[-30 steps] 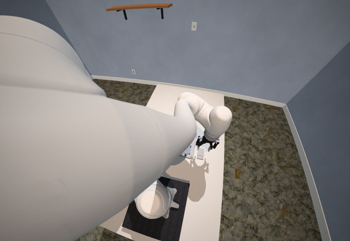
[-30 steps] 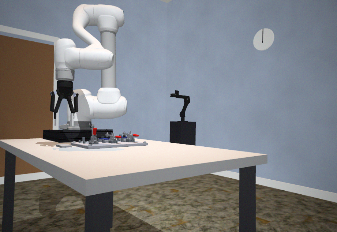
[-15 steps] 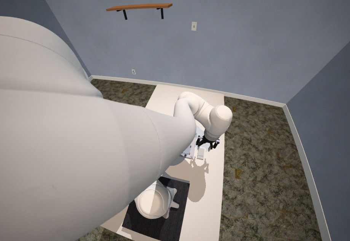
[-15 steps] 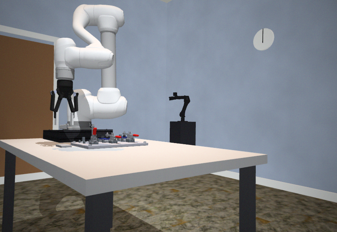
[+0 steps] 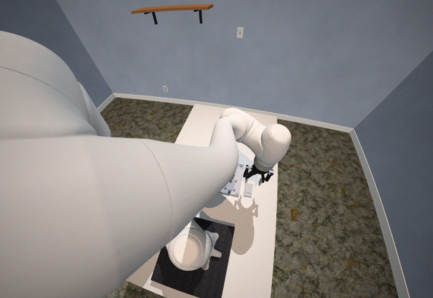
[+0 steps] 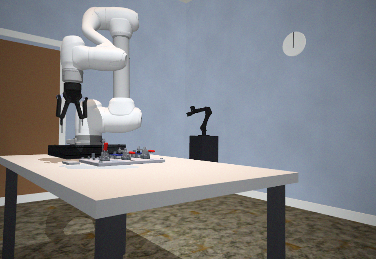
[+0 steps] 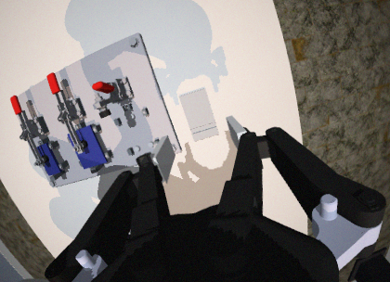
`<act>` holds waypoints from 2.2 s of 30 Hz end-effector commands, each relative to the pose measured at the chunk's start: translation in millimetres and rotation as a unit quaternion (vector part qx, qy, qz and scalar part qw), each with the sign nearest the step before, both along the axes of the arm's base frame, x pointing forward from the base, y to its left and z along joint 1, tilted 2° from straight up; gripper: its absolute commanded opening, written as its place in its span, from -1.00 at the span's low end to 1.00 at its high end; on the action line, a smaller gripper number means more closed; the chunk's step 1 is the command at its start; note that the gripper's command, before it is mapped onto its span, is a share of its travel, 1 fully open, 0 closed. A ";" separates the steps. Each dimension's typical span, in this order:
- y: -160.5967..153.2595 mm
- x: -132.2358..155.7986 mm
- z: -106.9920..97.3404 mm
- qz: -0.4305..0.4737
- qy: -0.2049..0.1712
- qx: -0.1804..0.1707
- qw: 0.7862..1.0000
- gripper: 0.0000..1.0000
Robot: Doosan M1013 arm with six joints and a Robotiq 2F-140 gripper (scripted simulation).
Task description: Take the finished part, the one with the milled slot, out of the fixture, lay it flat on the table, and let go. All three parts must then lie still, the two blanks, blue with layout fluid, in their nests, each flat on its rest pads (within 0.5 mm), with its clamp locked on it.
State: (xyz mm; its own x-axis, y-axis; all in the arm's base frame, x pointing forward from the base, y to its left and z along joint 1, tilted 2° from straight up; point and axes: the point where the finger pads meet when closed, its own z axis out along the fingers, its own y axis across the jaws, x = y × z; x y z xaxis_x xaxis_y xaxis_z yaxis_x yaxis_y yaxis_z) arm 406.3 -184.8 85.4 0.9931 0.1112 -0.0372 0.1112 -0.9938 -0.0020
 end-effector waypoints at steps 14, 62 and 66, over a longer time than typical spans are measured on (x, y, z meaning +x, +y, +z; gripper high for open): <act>0.1 1.4 38.7 0.000 0.000 0.000 1.000 -0.06; 0.1 1.7 45.2 0.000 0.000 0.000 1.000 -0.06; 0.1 1.7 45.2 0.000 0.000 0.000 1.000 -0.06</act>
State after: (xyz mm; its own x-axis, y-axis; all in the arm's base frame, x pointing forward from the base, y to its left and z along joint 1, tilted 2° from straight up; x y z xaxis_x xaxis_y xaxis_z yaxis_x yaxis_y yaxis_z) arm 408.0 -184.7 130.5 0.9931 0.1112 -0.0373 0.1112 -0.9938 -0.0020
